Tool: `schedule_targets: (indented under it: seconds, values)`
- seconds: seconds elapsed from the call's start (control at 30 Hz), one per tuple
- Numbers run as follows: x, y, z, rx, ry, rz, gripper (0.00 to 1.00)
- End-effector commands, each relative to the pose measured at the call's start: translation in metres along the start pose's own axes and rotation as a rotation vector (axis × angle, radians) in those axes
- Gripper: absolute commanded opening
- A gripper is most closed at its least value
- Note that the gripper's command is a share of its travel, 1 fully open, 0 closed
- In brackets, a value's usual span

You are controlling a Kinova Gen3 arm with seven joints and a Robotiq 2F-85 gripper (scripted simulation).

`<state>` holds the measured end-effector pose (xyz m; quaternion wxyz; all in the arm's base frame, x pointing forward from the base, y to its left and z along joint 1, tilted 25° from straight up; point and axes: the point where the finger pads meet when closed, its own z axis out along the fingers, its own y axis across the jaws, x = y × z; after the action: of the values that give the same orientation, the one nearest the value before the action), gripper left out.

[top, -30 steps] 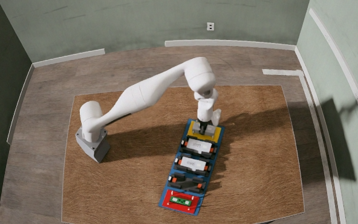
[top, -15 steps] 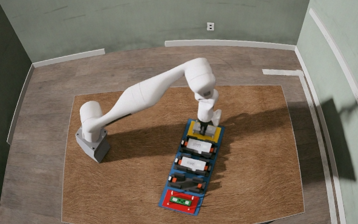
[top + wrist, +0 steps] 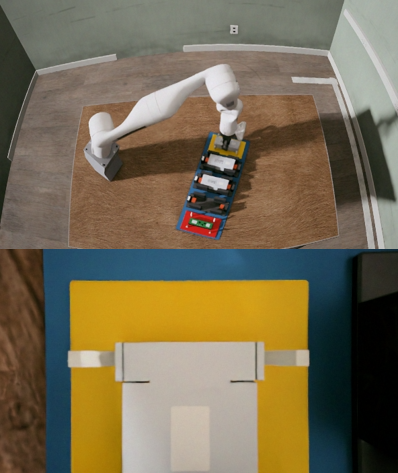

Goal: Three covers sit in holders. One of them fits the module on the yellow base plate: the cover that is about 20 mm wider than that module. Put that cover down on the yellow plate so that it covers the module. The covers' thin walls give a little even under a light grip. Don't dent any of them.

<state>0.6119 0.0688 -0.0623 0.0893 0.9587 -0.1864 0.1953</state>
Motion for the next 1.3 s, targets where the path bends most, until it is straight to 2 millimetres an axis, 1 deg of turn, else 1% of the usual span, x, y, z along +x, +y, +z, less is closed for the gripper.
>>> schedule_targets:
  seconds: [0.0, 0.13, 0.17, 1.27]
  values:
    - [0.0007, -0.0008, -0.001, 0.002, 0.001, 0.0, 0.0]
    - [0.0007, -0.0008, -0.001, 0.002, 0.001, 0.0, 0.0]
    - [0.0007, -0.0008, -0.001, 0.002, 0.001, 0.0, 1.0]
    - [0.0007, -0.0008, -0.001, 0.002, 0.002, 0.0, 1.0]
